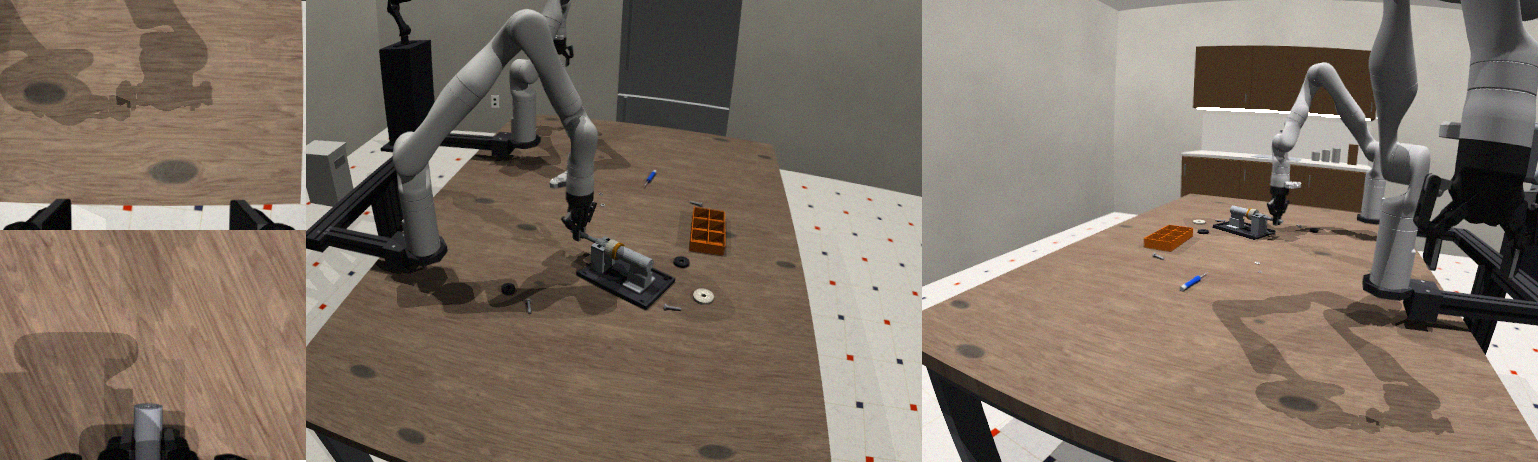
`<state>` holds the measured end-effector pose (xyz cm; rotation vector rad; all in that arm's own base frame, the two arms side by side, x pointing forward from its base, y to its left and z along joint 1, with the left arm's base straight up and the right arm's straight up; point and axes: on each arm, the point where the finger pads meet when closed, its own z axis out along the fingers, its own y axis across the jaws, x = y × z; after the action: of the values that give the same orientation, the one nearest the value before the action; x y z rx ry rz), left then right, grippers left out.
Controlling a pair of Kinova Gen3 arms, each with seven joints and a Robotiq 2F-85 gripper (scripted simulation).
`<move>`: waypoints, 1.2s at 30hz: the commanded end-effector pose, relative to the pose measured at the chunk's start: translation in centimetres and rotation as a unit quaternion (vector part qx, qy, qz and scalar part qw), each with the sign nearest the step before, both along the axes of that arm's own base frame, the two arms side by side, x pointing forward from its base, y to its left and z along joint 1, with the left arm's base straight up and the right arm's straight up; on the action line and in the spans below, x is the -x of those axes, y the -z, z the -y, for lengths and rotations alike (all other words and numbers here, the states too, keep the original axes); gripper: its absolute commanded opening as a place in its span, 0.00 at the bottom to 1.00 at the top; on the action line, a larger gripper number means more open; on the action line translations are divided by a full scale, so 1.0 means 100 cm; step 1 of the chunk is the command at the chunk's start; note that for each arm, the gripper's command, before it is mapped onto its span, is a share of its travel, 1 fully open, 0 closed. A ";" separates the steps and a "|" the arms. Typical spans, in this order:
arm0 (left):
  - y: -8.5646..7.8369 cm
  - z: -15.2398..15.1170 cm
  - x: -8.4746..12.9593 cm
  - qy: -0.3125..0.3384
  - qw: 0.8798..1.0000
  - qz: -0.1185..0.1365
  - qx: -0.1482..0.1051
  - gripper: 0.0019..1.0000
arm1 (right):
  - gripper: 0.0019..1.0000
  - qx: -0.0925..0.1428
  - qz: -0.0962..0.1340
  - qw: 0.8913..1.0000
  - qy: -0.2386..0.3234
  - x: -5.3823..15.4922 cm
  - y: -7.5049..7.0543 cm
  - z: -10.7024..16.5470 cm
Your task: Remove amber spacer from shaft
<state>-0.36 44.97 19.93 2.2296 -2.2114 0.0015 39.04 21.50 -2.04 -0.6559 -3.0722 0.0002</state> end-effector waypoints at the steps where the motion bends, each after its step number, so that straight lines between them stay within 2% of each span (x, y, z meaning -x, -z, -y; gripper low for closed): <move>1: -0.001 0.000 0.000 0.000 1.000 0.000 -0.001 1.00 | 0.10 -0.001 0.001 1.000 0.000 0.000 -0.001 0.000; 36: -0.001 0.000 0.000 0.000 1.000 0.000 -0.001 1.00 | 0.10 -0.001 0.001 1.000 0.000 0.004 -0.001 -0.003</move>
<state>-0.36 44.97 19.93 2.2296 -2.2114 0.0015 38.57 21.71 -2.04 -0.6560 -3.0722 0.0002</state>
